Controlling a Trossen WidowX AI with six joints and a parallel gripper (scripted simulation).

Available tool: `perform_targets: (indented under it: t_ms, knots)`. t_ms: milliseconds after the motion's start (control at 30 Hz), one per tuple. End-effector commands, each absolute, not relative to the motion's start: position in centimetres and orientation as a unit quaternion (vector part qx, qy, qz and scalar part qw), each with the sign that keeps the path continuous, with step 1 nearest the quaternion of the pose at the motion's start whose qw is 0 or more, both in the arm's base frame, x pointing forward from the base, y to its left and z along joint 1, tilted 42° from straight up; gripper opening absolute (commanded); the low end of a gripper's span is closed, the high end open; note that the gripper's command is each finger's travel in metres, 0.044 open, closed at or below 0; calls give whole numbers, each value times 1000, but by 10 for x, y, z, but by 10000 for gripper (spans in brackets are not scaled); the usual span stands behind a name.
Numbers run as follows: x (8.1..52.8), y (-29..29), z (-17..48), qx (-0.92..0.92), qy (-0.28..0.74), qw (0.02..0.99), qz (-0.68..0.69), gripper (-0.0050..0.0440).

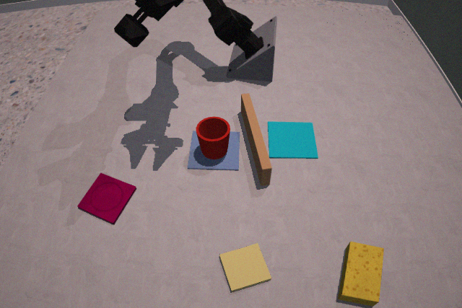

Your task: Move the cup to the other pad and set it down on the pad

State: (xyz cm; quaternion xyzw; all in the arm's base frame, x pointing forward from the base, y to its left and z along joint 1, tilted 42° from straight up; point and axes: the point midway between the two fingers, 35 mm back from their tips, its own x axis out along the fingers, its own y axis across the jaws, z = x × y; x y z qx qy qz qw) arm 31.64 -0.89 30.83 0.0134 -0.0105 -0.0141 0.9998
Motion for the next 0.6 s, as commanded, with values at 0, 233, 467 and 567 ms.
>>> perform_targets:
  t_ms: [0, 233, 467, 567]
  knots:
    - [316, -9, 313, 13, -16, 1000, -14, 400]
    - [316, -9, 313, 13, -16, 1000, -14, 400]
    - [316, -9, 313, 13, -16, 1000, -14, 400]
    - [317, -9, 312, 12, -12, 1000, -15, 376]
